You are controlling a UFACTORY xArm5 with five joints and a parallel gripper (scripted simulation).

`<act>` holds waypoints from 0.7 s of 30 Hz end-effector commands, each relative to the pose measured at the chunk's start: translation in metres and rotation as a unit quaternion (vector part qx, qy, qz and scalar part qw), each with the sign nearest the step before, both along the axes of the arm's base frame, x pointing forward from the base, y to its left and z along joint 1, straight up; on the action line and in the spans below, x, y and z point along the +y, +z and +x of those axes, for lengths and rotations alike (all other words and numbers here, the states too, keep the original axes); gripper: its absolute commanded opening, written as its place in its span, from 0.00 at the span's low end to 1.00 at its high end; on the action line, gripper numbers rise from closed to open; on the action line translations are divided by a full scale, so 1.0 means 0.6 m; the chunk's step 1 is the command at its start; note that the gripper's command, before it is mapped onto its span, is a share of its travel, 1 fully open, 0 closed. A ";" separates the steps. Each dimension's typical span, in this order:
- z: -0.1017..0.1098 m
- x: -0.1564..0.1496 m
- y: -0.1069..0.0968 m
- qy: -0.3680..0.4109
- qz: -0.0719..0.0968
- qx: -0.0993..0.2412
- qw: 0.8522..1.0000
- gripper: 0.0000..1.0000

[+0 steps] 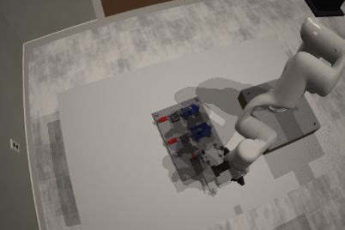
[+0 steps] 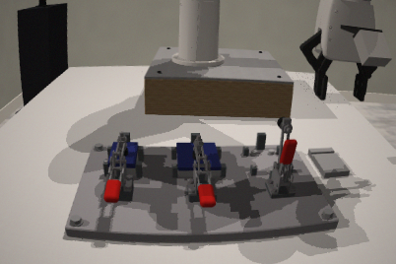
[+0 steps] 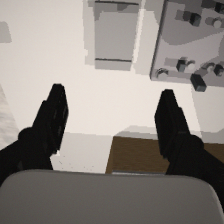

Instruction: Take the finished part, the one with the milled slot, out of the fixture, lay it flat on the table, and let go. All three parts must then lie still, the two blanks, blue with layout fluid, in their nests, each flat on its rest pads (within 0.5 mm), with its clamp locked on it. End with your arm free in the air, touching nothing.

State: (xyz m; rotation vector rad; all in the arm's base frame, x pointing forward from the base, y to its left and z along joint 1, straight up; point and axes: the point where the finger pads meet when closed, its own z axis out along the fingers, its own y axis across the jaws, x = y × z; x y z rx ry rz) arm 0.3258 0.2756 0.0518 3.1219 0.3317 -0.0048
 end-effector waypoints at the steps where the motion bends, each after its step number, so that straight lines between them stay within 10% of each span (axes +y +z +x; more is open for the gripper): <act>1: 0.002 0.001 0.022 0.000 0.001 -0.001 1.000 0.81; 21: 0.002 0.001 0.117 0.000 0.001 -0.001 1.000 0.81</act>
